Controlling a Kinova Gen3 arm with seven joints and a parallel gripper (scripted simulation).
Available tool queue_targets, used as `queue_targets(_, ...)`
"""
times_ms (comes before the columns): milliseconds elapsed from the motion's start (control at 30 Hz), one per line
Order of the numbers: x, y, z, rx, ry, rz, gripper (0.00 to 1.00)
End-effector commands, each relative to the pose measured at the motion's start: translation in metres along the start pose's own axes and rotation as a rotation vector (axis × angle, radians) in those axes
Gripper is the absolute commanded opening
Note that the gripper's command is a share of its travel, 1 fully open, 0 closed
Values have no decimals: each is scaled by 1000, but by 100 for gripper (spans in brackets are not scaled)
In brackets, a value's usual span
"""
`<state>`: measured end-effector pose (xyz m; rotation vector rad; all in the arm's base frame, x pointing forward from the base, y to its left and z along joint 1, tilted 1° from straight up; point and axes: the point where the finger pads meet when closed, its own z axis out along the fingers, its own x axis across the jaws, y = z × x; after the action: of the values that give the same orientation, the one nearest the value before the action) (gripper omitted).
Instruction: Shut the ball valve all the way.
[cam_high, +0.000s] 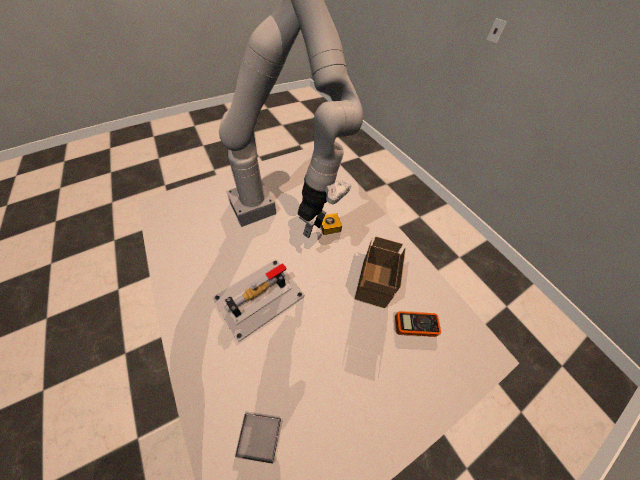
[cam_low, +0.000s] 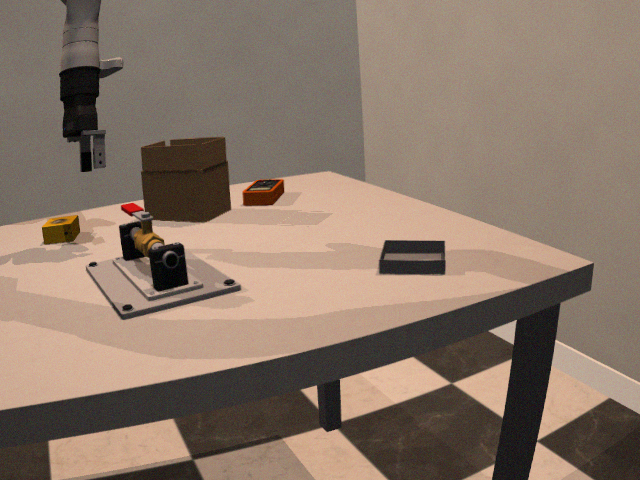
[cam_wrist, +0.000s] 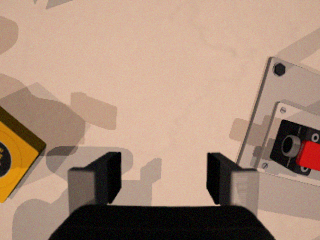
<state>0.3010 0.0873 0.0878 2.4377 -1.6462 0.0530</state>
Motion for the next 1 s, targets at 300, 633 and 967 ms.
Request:
queue_targets(300,0,0,0,1,0,0,100)
queue_targets(633,0,0,0,1,-1,5,100)
queue_targets(967,23,2,3,-16,-33,283,100)
